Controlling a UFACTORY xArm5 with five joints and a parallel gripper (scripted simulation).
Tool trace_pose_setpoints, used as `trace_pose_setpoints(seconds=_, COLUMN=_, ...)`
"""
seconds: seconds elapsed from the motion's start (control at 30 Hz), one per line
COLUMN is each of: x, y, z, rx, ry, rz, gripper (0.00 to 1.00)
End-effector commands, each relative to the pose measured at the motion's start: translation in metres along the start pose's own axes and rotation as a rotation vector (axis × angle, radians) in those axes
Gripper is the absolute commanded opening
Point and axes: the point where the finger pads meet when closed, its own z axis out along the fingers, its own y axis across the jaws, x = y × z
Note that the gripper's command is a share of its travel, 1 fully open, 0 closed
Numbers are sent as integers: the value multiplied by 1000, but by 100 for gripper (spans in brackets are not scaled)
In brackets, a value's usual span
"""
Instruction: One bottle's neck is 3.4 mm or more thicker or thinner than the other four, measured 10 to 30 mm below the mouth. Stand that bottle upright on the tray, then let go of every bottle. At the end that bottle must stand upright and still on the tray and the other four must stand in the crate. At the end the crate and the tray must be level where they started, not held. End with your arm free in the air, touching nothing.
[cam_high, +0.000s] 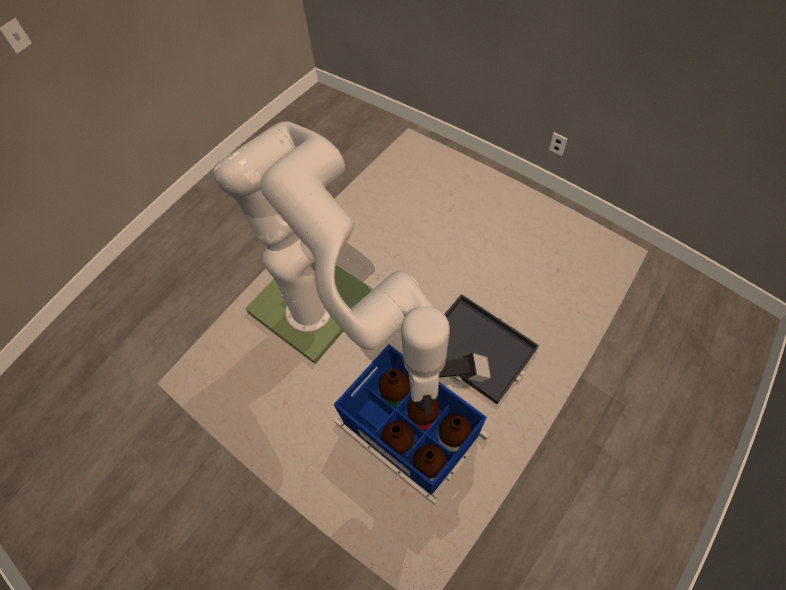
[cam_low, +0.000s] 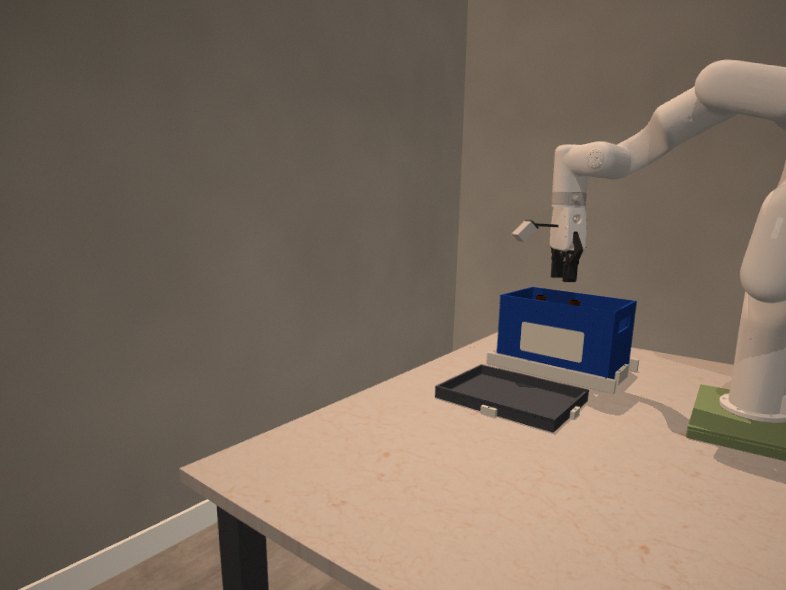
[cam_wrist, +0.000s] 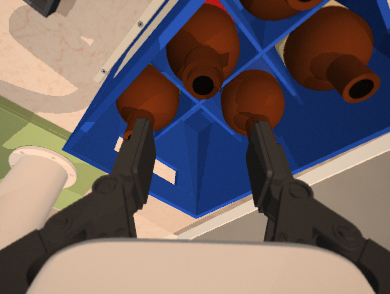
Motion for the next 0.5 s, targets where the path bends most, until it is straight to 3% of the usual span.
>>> trace_pose_setpoints(seconds=0.0, x=1, y=1, z=-3, rx=-3, ry=2, rz=0, gripper=65)
trace_pose_setpoints(seconds=0.07, x=1, y=1, z=-3, rx=-3, ry=2, rz=0, gripper=65)
trace_pose_setpoints(seconds=0.1, x=1, y=1, z=-3, rx=-3, ry=2, rz=0, gripper=0)
trace_pose_setpoints(seconds=0.47, x=1, y=1, z=-3, rx=-3, ry=2, rz=0, gripper=0)
